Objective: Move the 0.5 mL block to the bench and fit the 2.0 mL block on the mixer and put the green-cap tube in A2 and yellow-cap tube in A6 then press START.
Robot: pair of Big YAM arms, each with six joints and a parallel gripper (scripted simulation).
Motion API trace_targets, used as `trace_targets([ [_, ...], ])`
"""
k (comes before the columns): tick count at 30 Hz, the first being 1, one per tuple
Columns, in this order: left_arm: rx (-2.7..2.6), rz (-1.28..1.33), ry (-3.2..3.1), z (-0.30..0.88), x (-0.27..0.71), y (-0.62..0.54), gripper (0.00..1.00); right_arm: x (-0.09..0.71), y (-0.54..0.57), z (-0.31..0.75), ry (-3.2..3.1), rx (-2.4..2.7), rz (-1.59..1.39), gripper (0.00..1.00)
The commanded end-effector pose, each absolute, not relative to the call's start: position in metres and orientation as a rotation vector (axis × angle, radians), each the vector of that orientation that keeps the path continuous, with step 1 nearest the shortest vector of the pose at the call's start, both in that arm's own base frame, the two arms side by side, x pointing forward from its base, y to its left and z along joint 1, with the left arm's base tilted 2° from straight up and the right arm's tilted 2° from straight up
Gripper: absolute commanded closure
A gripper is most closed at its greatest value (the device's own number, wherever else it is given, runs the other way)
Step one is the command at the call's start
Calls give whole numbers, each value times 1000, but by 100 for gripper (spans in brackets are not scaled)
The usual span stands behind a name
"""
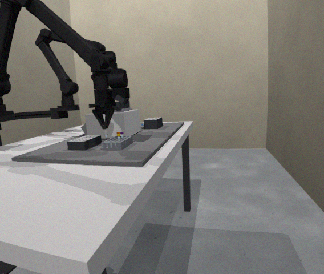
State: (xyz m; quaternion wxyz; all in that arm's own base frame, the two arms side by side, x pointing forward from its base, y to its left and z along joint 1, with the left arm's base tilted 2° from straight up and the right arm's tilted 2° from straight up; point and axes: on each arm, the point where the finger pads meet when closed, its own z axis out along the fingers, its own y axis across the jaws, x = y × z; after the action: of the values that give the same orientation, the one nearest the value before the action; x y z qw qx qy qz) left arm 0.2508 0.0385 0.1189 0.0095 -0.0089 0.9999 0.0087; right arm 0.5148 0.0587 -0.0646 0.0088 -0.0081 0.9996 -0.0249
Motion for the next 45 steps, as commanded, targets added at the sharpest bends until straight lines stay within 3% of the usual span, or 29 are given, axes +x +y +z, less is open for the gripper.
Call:
trace_targets([
  [1, -43, 29, 3115, 121, 256, 40, 0, 516, 60, -80, 3133, -7, -79, 91],
  [19, -41, 30, 3107, 124, 259, 40, 0, 506, 63, -84, 3170, -23, -88, 91],
  [45, -39, 40, 3050, 144, 278, 42, 0, 522, 65, 87, 3078, -4, -67, 91],
])
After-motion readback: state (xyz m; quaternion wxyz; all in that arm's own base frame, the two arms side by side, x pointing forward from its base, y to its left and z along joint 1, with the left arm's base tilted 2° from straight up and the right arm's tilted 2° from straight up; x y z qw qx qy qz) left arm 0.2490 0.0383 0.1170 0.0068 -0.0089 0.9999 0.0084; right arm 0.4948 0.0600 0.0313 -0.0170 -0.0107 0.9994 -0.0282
